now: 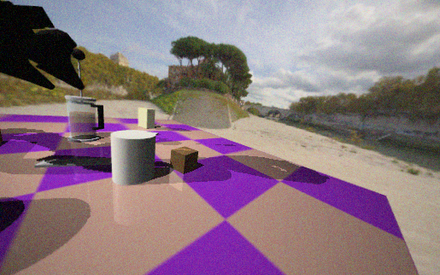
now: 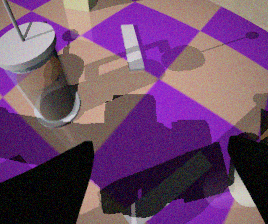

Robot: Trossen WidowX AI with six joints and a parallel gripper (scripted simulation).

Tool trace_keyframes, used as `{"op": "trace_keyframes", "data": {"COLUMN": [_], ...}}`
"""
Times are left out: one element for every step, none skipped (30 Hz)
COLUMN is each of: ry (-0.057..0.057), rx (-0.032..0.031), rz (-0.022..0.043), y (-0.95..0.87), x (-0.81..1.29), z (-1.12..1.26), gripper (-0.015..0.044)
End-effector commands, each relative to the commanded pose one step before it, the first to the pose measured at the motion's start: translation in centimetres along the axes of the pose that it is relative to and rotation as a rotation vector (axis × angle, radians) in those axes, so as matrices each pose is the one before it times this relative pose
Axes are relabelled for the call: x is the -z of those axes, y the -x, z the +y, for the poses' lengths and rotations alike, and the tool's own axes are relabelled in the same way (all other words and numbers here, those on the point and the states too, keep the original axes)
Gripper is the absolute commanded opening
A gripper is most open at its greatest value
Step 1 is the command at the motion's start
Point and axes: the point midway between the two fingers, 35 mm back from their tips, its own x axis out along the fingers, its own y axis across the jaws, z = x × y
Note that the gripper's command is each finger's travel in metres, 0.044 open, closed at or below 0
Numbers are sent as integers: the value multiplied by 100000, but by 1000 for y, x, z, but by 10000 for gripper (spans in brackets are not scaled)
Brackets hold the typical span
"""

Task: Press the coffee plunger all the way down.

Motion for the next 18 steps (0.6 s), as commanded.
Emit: {"op": "trace_keyframes", "data": {"ry": [23, 45, 168, 26, 37, -63, -72, -92, -110, -33, -75, -103, -165, -225, -404, -751, -705, -618], "rx": [-33, -61, 15, -62, -39, 4, 97, 238, 368, 486, 717, 974, 1092, 1146, 1320, 1244, 1273, 1501], "rz": [176, 350, 550, 742, 1072, 1225, 1302, 1330, 1220, 1149, 1136, 837, 589, 335, 352, -311, 51, -540], "y": [-14, -27, -32, -44, -59, -58, -52, -37, -15, 23, 60, 79, 114, 143, 124, 267, 218, 270], "x": [-56, -113, -170, -200, -301, -425, -492, -551, -564, -643, -749, -799, -802, -777, -754, -802, -694, -792], "z": [12, 24, 17, 41, 62, 82, 104, 122, 131, 190, 234, 202, 219, 229, 190, 327, 304, 303], "gripper": [426, 440, 440, 440, 440, 440, 440, 440, 440, 440, 440, 440, 440, 440, 440, 440, 440, 440]}}
